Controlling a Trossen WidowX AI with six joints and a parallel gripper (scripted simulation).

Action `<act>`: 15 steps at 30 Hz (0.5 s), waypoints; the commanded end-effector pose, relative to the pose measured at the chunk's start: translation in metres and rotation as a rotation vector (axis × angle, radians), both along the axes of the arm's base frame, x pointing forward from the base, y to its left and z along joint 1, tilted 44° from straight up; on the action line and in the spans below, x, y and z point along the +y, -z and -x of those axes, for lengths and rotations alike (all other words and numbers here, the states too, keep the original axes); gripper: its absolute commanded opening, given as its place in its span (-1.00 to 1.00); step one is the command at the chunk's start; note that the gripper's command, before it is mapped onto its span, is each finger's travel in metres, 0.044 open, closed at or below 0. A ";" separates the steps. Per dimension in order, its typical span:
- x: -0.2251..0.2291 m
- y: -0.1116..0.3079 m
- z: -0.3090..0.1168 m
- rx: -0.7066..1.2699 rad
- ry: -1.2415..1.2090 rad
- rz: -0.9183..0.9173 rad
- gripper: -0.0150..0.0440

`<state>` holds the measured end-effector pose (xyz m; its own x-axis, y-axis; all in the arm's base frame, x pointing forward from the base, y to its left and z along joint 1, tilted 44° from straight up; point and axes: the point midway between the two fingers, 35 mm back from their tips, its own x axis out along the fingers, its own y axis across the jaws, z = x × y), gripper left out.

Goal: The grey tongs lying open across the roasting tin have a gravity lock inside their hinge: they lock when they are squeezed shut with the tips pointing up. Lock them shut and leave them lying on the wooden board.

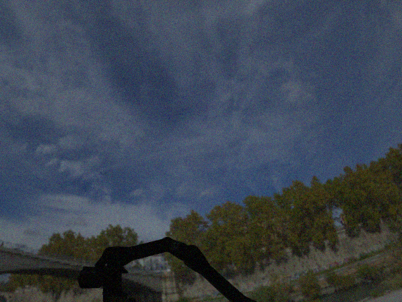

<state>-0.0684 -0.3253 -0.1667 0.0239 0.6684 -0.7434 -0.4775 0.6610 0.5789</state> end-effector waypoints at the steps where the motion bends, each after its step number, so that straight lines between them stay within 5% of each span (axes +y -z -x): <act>1: 0.005 0.006 0.000 -0.002 -0.003 -0.002 -1.00; 15: 0.021 0.023 -0.001 -0.002 -0.003 -0.002 -1.00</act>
